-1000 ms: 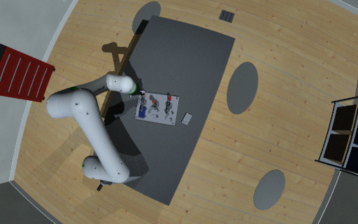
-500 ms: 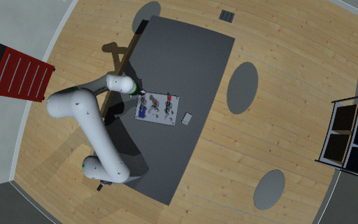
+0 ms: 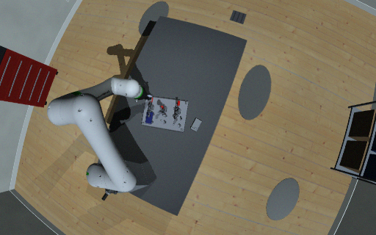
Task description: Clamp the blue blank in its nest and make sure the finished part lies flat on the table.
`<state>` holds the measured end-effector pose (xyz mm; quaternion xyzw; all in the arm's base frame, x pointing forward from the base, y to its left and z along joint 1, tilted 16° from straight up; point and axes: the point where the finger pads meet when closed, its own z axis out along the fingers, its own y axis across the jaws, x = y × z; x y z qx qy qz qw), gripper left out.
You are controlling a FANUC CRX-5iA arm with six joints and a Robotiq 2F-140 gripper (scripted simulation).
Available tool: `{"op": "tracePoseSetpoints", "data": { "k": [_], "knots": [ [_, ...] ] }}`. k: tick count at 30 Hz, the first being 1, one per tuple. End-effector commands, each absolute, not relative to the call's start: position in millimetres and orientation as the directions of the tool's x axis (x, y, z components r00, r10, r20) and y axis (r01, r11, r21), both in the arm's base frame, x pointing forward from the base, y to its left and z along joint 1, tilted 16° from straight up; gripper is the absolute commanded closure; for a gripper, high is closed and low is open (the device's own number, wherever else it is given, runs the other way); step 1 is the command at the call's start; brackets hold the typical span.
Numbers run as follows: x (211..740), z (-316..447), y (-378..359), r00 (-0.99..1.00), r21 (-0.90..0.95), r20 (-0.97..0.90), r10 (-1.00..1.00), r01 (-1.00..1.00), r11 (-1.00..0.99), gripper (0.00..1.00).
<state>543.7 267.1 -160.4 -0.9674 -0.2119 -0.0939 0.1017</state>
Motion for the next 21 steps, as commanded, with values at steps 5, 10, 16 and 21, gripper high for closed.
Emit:
{"op": "tracePoseSetpoints", "data": {
  "k": [5, 10, 16, 21],
  "knots": [
    [541, -140, 262, 0.893, -0.157, 0.225, 0.391, 0.429, -0.89, 1.0],
    [540, -130, 260, 0.893, -0.157, 0.225, 0.391, 0.429, -0.89, 1.0],
    [537, -112, 255, 0.893, -0.157, 0.225, 0.391, 0.429, -0.89, 1.0],
    [536, -104, 253, 0.893, -0.157, 0.225, 0.391, 0.429, -0.89, 1.0]
  ]
}}
